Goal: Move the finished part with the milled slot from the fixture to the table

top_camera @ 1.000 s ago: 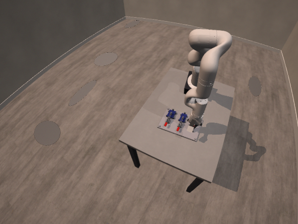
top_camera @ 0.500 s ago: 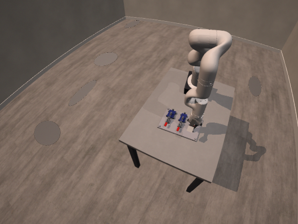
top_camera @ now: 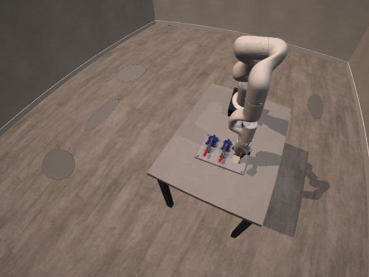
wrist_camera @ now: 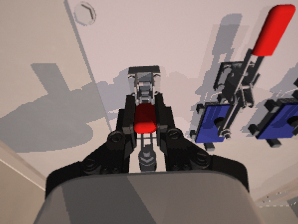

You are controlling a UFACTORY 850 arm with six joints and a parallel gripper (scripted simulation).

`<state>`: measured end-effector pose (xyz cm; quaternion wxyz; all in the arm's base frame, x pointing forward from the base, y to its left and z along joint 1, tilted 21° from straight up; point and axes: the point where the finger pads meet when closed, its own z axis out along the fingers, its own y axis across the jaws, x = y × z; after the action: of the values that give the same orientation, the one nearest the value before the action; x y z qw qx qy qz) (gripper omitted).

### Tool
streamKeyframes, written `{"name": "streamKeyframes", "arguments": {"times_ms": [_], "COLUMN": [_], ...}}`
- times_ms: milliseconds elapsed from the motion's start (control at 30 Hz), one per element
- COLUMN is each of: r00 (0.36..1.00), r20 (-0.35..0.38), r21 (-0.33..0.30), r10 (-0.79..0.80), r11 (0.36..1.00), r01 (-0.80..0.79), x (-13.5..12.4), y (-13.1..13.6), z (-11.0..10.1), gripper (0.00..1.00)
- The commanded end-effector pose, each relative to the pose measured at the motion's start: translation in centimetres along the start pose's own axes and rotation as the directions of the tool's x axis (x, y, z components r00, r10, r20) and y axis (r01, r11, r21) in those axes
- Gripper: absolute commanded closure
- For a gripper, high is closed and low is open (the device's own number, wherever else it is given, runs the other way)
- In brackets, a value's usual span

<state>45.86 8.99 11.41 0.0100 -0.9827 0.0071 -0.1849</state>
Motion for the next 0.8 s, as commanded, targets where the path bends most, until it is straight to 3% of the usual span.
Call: {"name": "streamKeyframes", "arguments": {"times_ms": [0,467,500,767], "r00": [1.0,1.0,1.0,1.0], "r20": [-0.001,-0.001,-0.001,-0.002], "r21": [0.001,0.001,0.001,0.001], "r10": [0.0,0.0,0.0,0.0], "r11": [1.0,1.0,1.0,1.0], "r01": [0.0,0.0,0.0,0.0], "x": [-0.03,-0.04,-0.04,-0.01], "y": [-0.02,-0.01,-0.01,-0.01], "z": [-0.02,-0.02,-0.02,-0.03], "gripper": [1.0,1.0,0.53,0.53]}}
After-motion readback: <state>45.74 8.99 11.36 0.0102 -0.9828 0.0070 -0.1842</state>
